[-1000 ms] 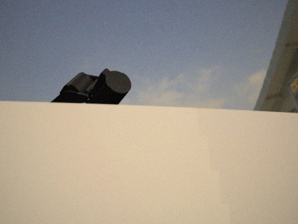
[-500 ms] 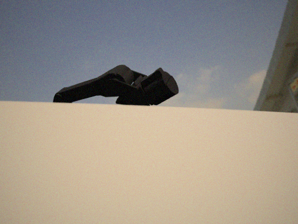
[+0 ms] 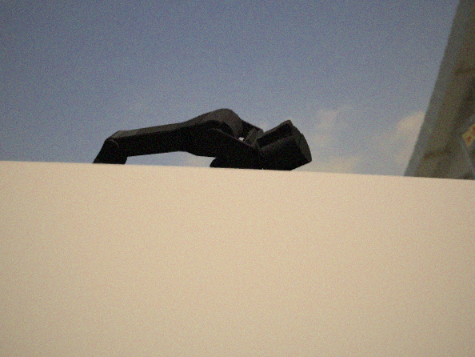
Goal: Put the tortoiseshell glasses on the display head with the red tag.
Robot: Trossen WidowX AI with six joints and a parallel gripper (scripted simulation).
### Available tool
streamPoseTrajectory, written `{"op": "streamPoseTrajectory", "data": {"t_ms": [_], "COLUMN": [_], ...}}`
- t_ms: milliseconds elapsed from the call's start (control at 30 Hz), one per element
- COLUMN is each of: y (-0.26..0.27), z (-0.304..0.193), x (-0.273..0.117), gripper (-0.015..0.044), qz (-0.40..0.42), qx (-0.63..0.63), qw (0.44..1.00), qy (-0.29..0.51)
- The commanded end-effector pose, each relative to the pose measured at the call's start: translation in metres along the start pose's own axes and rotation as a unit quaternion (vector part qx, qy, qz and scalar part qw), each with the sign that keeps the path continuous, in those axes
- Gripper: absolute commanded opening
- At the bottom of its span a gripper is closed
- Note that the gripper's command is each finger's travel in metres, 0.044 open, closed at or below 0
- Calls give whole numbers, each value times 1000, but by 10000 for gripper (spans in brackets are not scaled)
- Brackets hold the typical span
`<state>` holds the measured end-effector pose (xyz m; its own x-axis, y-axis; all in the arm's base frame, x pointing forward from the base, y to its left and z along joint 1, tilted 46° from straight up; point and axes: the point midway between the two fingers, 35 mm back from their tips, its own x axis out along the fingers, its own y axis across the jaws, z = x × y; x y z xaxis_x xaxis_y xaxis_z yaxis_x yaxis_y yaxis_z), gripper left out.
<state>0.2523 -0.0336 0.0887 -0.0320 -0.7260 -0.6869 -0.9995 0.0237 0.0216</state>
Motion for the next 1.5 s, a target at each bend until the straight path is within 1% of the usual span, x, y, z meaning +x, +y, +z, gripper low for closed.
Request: {"op": "streamPoseTrajectory", "data": {"t_ms": [0,867,1467], "y": [0,0,-18], "z": [0,3,2], "x": [5,46,48], "gripper": [0,0,0], "qz": [1,1,0], "qx": [-3,-3,-3], "qw": [1000,1000,1000], "qy": [0,-5,-5]}}
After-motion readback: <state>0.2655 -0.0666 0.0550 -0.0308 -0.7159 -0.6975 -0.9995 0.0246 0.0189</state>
